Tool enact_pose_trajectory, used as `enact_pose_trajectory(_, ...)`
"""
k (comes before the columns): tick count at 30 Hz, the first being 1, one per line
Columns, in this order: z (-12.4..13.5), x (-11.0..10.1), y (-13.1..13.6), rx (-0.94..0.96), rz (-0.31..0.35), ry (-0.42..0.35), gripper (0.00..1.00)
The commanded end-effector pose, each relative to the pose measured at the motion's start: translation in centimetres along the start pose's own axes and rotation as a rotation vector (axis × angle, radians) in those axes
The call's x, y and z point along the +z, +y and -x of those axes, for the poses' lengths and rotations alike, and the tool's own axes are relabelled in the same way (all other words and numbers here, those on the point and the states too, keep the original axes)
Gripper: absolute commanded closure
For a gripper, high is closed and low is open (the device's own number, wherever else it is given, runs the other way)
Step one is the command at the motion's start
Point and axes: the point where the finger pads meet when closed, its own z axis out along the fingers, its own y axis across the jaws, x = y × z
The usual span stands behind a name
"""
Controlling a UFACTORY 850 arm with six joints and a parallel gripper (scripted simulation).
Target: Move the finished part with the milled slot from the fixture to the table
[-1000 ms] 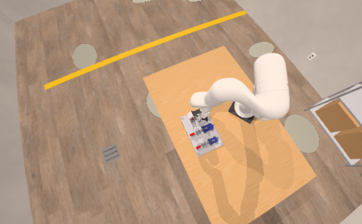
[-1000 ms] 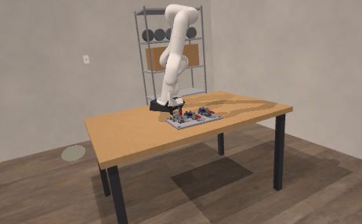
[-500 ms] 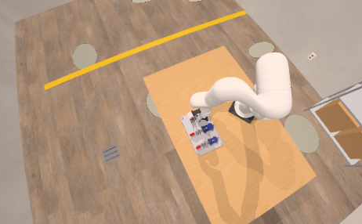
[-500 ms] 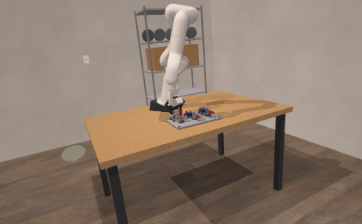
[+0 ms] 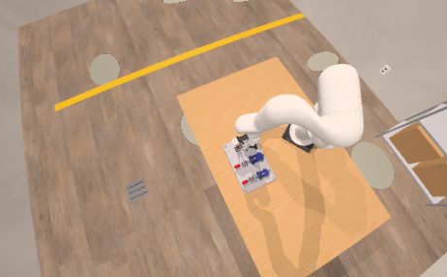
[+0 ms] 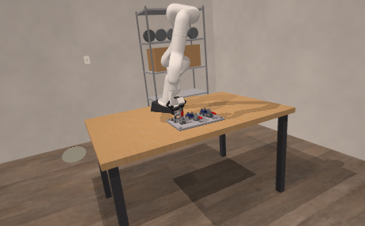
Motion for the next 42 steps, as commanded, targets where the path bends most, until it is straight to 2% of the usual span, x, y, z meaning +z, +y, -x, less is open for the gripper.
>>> enact_pose_trajectory(1,0.2,-1.1,0.0,0.0,0.0,0.0,1.0)
enact_pose_trajectory(15,0.6,-2.9,0.0,0.0,0.0,0.0,1.0)
enact_pose_trajectory(42,0.6,-3.0,0.0,0.0,0.0,-0.001,1.0)
